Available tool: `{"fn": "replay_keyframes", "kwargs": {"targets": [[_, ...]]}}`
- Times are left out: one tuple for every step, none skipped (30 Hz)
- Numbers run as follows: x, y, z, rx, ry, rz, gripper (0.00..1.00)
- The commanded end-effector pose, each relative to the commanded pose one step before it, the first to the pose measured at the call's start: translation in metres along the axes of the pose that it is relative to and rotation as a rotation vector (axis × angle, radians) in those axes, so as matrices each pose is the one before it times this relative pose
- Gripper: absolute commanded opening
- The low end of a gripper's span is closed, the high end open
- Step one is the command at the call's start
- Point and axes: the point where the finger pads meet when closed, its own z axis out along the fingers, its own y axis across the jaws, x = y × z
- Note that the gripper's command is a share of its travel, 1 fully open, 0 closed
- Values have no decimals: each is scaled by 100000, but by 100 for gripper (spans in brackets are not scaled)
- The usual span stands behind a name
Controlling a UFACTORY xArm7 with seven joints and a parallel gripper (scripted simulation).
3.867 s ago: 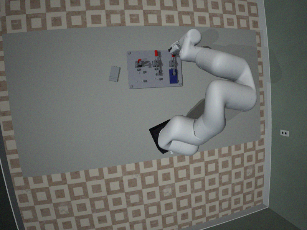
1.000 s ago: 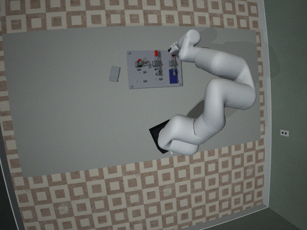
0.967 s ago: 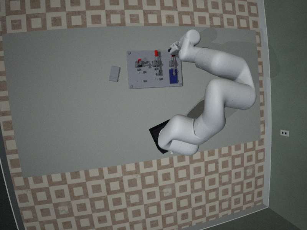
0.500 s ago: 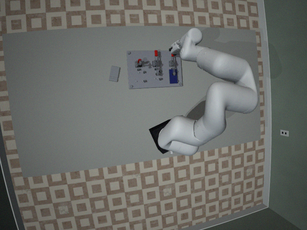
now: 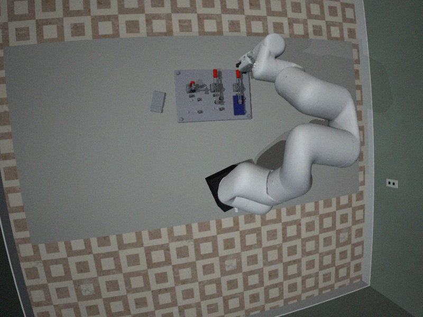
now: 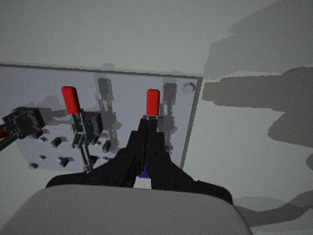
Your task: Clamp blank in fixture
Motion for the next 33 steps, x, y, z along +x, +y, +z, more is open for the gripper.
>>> {"fn": "replay_keyframes", "kwargs": {"targets": [[116, 12, -928, -80, 302, -20, 0], [0, 0, -48, 0, 0, 0, 0], [0, 0, 0, 0, 0, 0, 0], [0, 0, 0, 0, 0, 0, 0], [0, 0, -26, 0, 0, 0, 0], [0, 0, -10, 0, 0, 0, 0], [0, 0, -2, 0, 0, 0, 0], [0, 0, 0, 0, 0, 0, 100], [0, 0, 0, 0, 0, 0, 100], [0, 0, 0, 0, 0, 0, 100], [0, 0, 0, 0, 0, 0, 100], [0, 0, 0, 0, 0, 0, 100], [0, 0, 0, 0, 0, 0, 100], [0, 0, 0, 0, 0, 0, 100], [0, 0, 0, 0, 0, 0, 100], [0, 0, 0, 0, 0, 0, 100], [0, 0, 0, 0, 0, 0, 100], [0, 0, 0, 0, 0, 0, 100], [0, 0, 0, 0, 0, 0, 100], [0, 0, 0, 0, 0, 0, 100], [0, 0, 0, 0, 0, 0, 100], [0, 0, 0, 0, 0, 0, 100], [0, 0, 0, 0, 0, 0, 100], [0, 0, 0, 0, 0, 0, 100], [0, 0, 0, 0, 0, 0, 100], [0, 0, 0, 0, 0, 0, 100], [0, 0, 0, 0, 0, 0, 100], [0, 0, 0, 0, 0, 0, 100], [0, 0, 0, 0, 0, 0, 100], [0, 0, 0, 0, 0, 0, 100], [0, 0, 0, 0, 0, 0, 100], [0, 0, 0, 0, 0, 0, 100], [0, 0, 0, 0, 0, 0, 100]]}}
